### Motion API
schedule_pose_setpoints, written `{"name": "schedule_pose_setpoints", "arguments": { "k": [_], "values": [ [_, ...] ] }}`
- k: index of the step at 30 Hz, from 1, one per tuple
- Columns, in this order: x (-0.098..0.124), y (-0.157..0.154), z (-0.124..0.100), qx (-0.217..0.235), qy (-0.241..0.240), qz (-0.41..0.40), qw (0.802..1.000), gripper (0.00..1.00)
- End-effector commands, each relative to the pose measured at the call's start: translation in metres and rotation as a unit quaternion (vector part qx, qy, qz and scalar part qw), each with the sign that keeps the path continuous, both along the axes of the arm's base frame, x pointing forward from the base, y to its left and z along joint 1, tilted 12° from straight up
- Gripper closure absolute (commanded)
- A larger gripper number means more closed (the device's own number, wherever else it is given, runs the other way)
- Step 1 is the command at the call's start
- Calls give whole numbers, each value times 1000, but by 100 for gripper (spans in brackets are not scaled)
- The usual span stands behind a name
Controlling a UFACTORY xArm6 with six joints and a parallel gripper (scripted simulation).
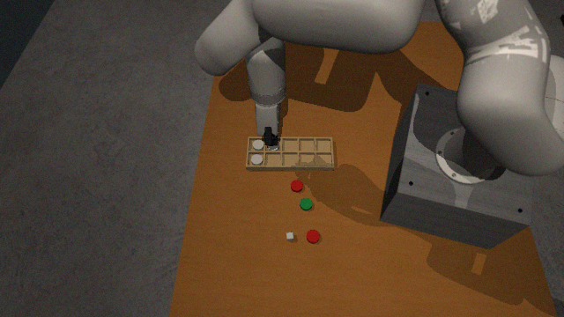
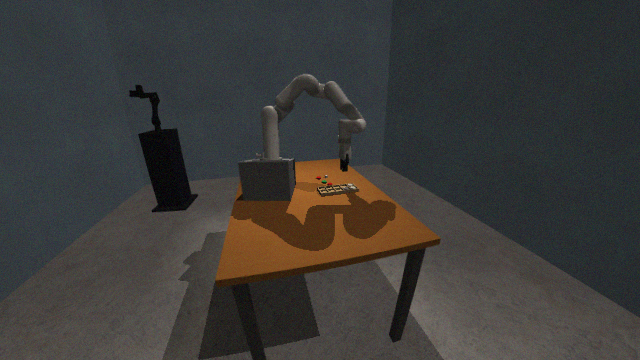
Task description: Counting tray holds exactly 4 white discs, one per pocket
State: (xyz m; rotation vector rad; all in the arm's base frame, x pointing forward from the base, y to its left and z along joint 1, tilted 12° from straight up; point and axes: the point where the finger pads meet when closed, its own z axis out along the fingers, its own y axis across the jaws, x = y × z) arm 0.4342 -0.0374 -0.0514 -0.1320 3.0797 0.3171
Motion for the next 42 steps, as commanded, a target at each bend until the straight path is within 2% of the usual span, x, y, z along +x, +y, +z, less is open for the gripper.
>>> {"name": "schedule_pose_setpoints", "arguments": {
  "k": [1, 5, 7, 10, 12, 31, 42],
  "values": [
    [1, 2, -5, 1, -1, 3, 1000, 100],
    [1, 10, -41, 0, 0, 3, 1000, 100],
    [1, 10, -41, 0, 0, 3, 1000, 100],
    [3, 16, -70, 0, 0, 3, 1000, 100],
    [3, 18, -80, 0, 0, 3, 1000, 100],
    [5, 21, -96, 1, -1, 3, 1000, 100],
    [5, 21, -97, 1, -1, 3, 1000, 100]
  ]
}}
